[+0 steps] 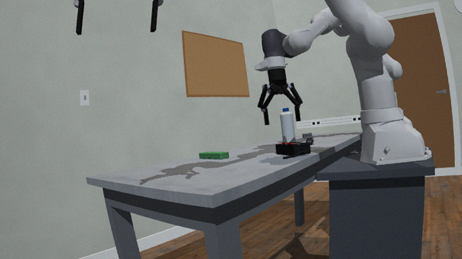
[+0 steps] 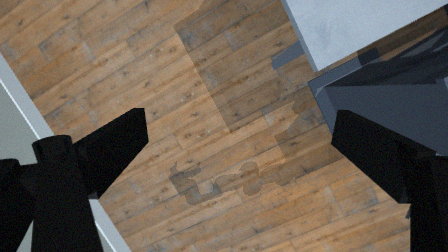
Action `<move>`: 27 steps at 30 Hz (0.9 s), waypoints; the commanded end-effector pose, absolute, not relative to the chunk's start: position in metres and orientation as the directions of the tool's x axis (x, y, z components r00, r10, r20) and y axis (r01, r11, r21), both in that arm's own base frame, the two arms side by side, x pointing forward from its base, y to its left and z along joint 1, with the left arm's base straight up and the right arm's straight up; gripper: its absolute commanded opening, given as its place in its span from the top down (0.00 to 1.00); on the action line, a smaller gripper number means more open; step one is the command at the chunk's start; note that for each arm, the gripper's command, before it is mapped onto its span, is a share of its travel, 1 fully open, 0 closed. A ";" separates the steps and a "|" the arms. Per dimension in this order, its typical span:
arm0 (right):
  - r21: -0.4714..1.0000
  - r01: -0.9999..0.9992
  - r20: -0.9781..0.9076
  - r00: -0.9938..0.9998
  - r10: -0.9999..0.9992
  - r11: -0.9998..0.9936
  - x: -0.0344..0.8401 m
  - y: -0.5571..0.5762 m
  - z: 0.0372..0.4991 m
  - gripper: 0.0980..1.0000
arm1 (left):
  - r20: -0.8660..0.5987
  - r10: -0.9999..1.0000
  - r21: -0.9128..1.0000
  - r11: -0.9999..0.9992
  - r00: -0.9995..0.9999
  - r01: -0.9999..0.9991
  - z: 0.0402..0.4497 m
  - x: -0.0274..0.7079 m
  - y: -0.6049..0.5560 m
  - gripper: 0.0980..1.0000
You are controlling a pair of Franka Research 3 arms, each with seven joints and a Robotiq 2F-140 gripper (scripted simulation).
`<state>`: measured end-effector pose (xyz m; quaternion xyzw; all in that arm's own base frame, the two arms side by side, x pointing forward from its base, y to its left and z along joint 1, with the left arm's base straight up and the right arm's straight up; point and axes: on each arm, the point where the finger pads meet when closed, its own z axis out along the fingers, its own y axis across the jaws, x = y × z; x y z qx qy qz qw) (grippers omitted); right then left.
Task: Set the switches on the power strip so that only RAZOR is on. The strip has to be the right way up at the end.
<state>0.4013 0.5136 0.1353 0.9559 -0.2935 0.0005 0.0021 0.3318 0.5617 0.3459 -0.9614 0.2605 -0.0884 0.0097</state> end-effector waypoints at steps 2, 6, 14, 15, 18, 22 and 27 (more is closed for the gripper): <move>0.001 -0.566 0.000 0.824 -0.566 -0.824 0.401 0.515 0.136 0.00 | 0.158 -0.406 -0.042 -0.913 0.900 -0.405 0.348 0.316 0.563 0.00; 0.001 -0.566 0.000 0.824 -0.566 -0.824 0.401 0.515 0.136 0.00 | 0.152 -0.365 -0.035 -0.931 0.919 -0.364 0.351 0.304 0.566 0.00; 0.001 -0.566 0.000 0.824 -0.566 -0.824 0.401 0.515 0.136 0.00 | 0.139 -0.273 -0.024 -0.962 0.952 -0.272 0.357 0.278 0.571 0.00; 0.001 -0.566 0.000 0.824 -0.566 -0.824 0.401 0.515 0.136 0.00 | 0.137 -0.261 -0.022 -0.965 0.955 -0.261 0.357 0.275 0.571 0.00; 0.001 -0.566 0.000 0.824 -0.566 -0.824 0.401 0.515 0.136 0.00 | 0.135 -0.250 -0.021 -0.968 0.959 -0.249 0.358 0.272 0.572 0.00; 0.001 -0.566 0.000 0.824 -0.566 -0.824 0.401 0.515 0.136 0.00 | 0.126 -0.186 -0.014 -0.983 0.975 -0.185 0.362 0.254 0.574 0.00; 0.001 -0.566 0.000 0.824 -0.566 -0.824 0.401 0.515 0.136 0.00 | 0.117 -0.126 -0.009 -0.992 0.985 -0.126 0.365 0.238 0.576 0.00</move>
